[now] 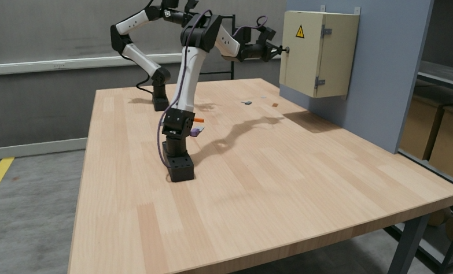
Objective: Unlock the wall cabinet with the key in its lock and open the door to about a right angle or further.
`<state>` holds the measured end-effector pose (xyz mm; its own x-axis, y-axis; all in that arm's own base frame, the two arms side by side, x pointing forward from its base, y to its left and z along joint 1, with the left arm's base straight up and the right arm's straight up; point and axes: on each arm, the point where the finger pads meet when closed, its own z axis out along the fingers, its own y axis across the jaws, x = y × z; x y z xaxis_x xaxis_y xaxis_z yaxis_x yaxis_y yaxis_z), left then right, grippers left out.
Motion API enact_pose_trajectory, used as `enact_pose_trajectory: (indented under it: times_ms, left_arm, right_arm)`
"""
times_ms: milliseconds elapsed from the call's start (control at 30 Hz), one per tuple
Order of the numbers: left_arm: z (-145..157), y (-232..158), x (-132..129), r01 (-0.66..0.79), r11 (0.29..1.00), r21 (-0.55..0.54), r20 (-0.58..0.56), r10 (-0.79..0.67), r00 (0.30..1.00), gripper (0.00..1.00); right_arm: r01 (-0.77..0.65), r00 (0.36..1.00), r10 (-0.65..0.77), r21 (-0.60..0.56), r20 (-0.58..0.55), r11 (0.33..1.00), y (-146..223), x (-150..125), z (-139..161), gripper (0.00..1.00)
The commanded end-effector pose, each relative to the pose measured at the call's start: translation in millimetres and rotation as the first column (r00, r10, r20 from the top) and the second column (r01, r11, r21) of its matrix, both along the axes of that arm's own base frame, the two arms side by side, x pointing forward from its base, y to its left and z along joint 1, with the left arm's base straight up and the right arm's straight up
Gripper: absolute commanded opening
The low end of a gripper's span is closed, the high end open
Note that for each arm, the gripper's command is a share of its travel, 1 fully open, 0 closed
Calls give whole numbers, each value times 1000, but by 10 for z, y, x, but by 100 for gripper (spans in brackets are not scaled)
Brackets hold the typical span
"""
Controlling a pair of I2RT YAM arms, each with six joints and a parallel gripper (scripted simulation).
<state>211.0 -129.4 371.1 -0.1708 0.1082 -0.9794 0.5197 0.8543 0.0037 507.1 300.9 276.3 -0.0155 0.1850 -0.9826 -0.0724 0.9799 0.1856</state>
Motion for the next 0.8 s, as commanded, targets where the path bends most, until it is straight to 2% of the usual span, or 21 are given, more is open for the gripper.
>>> enact_pose_trajectory:
  times_ms: [0,133,367,767]
  left_arm:
    - [39,-20,-7,12,1000,-8,5,-12,1000,100]
    - [39,-20,-7,12,1000,-8,5,-12,1000,100]
    - [39,-20,-7,12,1000,-8,5,-12,1000,100]
    - [39,-20,-7,12,1000,-8,5,-12,1000,100]
  right_arm:
    - [-10,1000,10,-119,-1,993,88,38,-57,1]
    - [-10,1000,10,-119,-1,993,88,38,-57,1]
    - [-8,1000,10,-198,5,980,80,44,-61,1]
    - [-8,1000,10,-198,5,980,80,44,-61,1]
